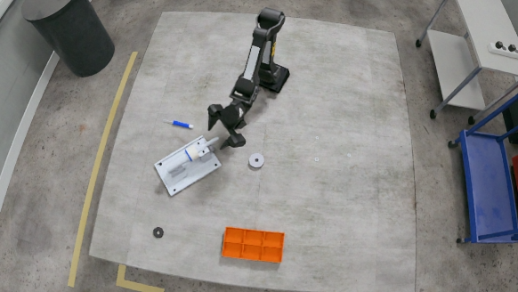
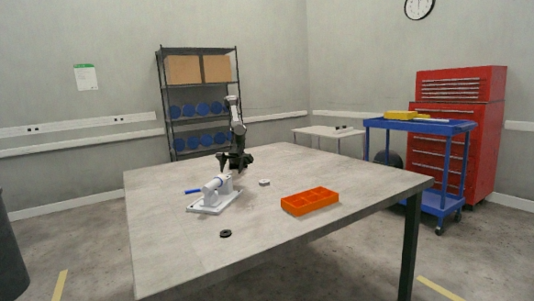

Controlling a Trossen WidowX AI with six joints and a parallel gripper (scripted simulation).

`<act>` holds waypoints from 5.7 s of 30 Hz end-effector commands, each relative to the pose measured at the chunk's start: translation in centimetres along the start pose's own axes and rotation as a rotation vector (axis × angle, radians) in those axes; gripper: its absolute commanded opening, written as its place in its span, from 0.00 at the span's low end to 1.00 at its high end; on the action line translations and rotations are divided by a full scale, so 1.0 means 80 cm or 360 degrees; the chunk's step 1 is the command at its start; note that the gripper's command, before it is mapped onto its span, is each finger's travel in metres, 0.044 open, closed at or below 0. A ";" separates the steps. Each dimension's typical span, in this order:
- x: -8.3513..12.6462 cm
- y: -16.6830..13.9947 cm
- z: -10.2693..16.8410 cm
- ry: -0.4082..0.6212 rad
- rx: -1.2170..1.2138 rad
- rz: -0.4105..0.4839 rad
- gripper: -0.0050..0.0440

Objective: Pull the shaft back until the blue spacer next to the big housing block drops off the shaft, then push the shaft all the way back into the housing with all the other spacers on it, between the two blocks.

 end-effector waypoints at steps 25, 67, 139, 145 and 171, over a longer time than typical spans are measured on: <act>-0.026 0.002 0.014 0.0064 -0.0024 0.0003 1.00; -0.042 0.002 0.012 0.0052 -0.0016 0.0002 1.00; -0.034 0.000 -0.008 0.0045 -0.0022 -0.0002 0.00; -0.032 -0.001 -0.011 0.0044 -0.0023 -0.0002 0.00; -0.029 -0.002 -0.013 0.0047 -0.0022 -0.0001 0.00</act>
Point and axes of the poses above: the point midway between the two fingers, 35 mm back from their tips, its own x axis back along the fingers, its own y axis across the jaws, z = x × y, the point moved 10 cm from there along x, back along the fingers, and after that the axes turned 14 degrees about x, right-handed, at the moved point
